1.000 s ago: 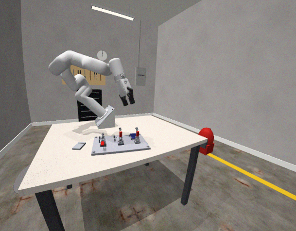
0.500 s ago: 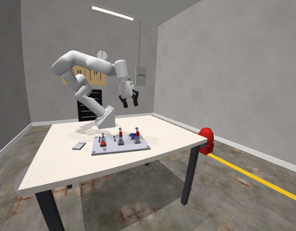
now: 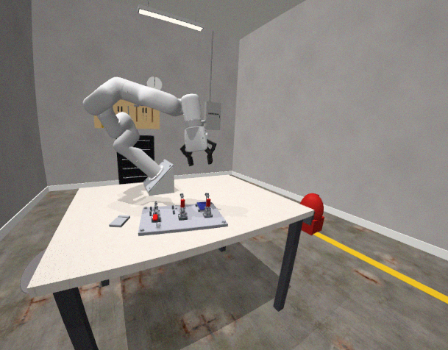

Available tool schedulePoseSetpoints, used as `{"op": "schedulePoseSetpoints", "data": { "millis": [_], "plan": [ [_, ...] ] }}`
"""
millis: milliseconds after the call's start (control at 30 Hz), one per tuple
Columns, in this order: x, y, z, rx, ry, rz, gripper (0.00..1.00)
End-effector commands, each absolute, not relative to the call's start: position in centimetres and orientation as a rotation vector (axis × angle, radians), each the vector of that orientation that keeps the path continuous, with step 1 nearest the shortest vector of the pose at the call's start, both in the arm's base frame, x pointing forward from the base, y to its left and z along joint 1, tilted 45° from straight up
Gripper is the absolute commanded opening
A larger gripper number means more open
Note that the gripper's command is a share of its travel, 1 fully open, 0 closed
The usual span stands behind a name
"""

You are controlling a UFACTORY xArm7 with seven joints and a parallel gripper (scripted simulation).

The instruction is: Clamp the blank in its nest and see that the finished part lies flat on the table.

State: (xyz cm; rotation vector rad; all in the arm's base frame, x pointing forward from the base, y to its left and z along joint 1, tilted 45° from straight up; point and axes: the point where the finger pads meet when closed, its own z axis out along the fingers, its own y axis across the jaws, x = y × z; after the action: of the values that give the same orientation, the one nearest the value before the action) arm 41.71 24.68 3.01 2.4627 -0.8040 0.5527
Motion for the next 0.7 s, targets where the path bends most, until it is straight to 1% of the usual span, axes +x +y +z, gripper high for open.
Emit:
{"op": "schedulePoseSetpoints", "data": {
  "millis": [0, 667],
  "plan": [
    [41.4, 24.9, 2.4, 2.462, -0.683, 0.507, 1.00],
    [39.6, 24.5, -1.0, 2.376, -0.102, 0.219, 1.00]
  ]
}}
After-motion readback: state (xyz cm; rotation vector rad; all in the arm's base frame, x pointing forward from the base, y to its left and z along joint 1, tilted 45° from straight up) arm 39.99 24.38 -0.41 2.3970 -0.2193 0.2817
